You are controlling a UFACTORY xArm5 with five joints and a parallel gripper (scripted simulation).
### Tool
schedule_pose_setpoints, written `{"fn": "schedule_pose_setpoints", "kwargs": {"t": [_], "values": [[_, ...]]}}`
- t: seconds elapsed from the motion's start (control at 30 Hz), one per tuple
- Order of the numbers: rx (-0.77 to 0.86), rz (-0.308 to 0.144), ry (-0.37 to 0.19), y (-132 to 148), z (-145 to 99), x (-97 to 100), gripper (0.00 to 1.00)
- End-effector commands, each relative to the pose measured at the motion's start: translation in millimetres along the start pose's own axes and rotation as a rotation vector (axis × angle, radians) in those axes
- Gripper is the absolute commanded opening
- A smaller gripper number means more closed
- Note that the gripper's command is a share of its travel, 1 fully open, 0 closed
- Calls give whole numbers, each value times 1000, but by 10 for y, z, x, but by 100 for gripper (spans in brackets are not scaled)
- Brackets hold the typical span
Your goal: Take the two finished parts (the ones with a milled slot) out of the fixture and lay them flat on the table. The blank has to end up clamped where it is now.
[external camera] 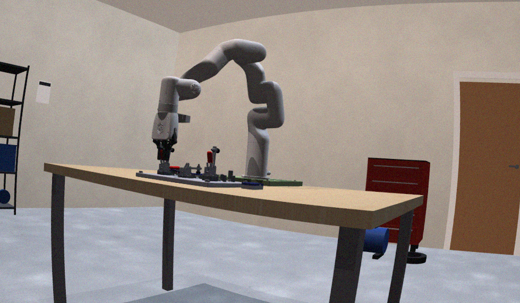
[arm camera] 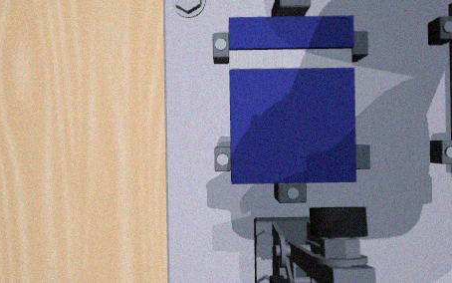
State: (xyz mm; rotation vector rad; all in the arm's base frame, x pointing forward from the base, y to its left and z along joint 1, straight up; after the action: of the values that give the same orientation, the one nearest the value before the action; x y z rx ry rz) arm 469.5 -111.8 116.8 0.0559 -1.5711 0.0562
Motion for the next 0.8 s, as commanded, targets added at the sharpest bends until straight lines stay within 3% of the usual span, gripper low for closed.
{"fn": "schedule_pose_setpoints", "kwargs": {"t": [0.0, 0.77], "values": [[0, 0, 0, -2, 1, 2, 0], [0, 0, 0, 2, 52, 0, 0]]}}
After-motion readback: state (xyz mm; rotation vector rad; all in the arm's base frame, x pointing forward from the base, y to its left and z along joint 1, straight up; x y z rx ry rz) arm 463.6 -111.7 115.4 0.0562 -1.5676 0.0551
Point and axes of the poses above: the point where the finger pads meet when closed, its own x axis back along the fingers, its own y axis across the jaws, z = x × y, the point moved 5 cm from there along x, back along the fingers, and after that the axes turned 5 degrees about x, right-handed, at the moved point
